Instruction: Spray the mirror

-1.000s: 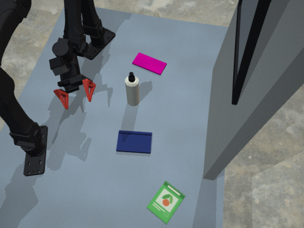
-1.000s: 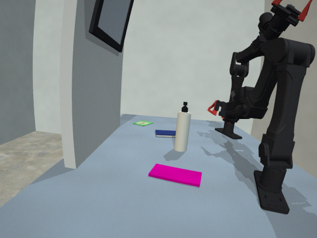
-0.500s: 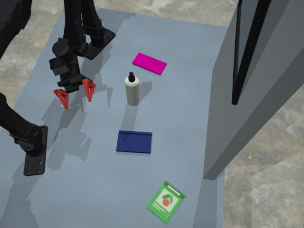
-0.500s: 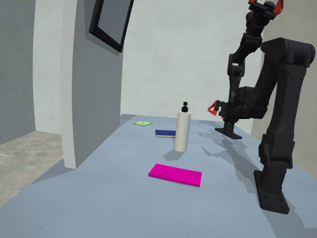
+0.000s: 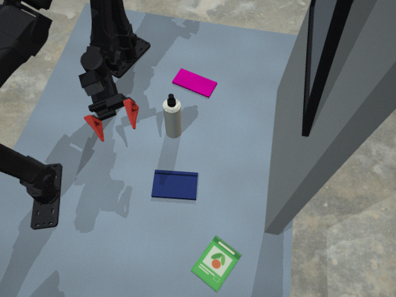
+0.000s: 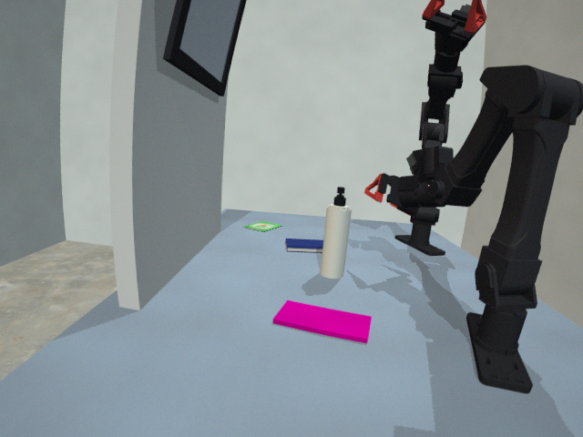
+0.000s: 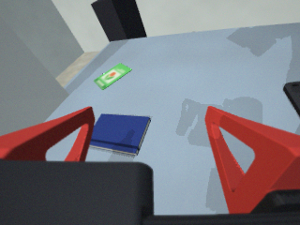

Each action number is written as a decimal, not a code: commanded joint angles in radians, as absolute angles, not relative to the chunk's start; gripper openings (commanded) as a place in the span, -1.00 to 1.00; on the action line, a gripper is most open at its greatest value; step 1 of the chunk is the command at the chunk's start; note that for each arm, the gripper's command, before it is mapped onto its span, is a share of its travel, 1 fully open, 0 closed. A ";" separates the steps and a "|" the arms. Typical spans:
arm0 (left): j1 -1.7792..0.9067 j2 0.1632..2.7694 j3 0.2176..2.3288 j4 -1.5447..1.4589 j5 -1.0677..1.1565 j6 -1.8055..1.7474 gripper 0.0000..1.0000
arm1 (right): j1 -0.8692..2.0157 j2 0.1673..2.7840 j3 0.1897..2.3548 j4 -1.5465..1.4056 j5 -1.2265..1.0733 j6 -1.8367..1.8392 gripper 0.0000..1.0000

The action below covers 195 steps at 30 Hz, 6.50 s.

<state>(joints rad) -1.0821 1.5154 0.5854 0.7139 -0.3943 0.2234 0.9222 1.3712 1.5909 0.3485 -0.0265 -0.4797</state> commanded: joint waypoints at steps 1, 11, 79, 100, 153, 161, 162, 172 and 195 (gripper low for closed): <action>-1.029 1.464 0.631 0.647 -0.363 0.197 1.00 | 0.875 1.336 1.555 0.306 -0.011 -0.440 0.52; -0.858 1.389 0.708 0.531 -0.297 0.159 1.00 | 0.729 1.285 1.468 0.248 -0.013 -0.361 0.52; 0.006 1.017 1.082 -0.016 0.012 0.004 1.00 | -0.030 1.018 1.059 -0.021 0.010 -0.004 0.52; 0.005 1.007 1.090 -0.016 0.011 0.004 1.00 | -0.338 1.041 1.044 -0.014 -0.009 -0.001 0.52; -0.009 1.061 1.040 -0.002 -0.004 0.005 0.38 | -0.893 1.047 1.034 0.013 -0.001 0.004 0.52; 0.010 1.098 1.077 -0.071 0.068 -0.105 0.38 | -0.900 1.047 1.031 0.014 -0.003 0.004 0.52; 0.010 1.108 1.076 -0.084 0.084 -0.133 0.38 | -0.900 1.047 1.031 0.014 -0.003 0.004 0.52; 0.017 1.196 1.080 -0.173 0.213 -0.322 0.38 | -0.900 1.047 1.031 0.014 -0.003 0.004 0.52; 0.043 1.474 1.103 -0.437 0.579 -0.850 0.38 | -0.900 1.047 1.031 0.014 -0.003 0.004 0.52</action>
